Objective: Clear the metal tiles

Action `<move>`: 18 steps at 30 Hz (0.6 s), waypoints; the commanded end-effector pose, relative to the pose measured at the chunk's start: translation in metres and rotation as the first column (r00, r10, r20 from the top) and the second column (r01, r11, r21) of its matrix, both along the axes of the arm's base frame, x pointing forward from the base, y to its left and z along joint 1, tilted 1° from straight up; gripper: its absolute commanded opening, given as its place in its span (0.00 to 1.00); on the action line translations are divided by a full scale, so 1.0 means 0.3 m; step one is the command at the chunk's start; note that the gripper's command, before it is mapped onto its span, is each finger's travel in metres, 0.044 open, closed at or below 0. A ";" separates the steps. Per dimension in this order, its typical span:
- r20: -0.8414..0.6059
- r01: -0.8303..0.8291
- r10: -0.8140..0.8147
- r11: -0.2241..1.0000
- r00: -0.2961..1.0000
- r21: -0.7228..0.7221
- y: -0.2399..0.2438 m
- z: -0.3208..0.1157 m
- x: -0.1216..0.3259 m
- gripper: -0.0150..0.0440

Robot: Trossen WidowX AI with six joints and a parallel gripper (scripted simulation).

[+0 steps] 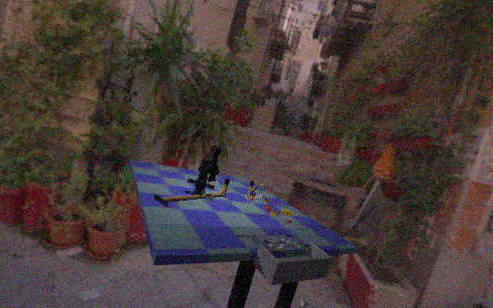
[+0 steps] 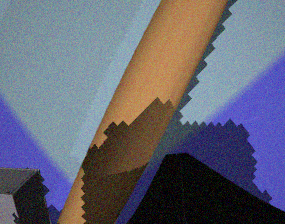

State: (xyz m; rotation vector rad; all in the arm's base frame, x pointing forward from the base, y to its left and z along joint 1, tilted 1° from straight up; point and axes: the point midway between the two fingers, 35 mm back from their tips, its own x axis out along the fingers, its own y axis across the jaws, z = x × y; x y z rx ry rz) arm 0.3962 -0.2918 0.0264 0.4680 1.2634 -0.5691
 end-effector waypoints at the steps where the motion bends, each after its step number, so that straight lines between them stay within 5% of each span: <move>1: -0.009 0.003 -0.003 1.000 1.000 0.003 0.006 -0.012 0.011 0.25; 18: -0.008 0.003 -0.003 1.000 1.000 0.004 0.022 -0.009 0.065 0.25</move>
